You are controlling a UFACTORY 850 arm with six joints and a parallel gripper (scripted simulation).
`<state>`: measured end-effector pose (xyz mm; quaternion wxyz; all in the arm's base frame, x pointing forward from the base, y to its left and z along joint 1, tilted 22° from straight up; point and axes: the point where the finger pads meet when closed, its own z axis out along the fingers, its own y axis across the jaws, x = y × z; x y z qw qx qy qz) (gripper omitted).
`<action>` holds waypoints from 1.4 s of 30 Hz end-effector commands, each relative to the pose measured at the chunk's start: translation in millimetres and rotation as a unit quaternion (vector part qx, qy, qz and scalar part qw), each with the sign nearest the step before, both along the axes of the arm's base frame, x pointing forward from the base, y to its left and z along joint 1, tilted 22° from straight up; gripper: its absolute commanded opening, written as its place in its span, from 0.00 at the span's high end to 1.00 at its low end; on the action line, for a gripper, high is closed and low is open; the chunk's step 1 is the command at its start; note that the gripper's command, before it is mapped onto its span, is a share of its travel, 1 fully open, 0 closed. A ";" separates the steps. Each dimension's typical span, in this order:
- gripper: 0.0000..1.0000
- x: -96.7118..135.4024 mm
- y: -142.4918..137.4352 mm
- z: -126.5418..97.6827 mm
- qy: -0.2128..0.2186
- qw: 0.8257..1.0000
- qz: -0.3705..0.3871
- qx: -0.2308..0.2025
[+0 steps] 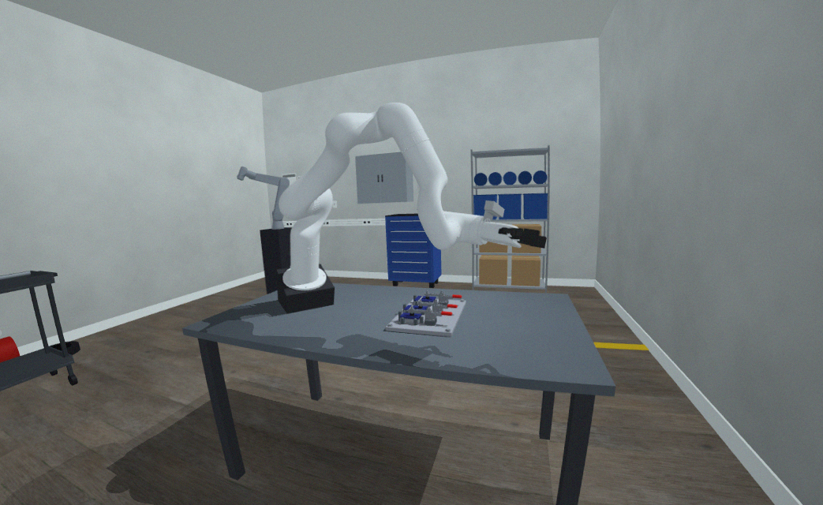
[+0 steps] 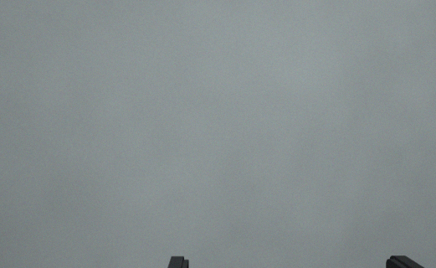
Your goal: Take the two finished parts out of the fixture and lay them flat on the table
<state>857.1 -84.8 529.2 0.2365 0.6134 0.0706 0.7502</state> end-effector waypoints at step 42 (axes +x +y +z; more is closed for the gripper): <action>0.00 -223.7 55.6 -213.6 -0.044 0.544 -0.313 0.777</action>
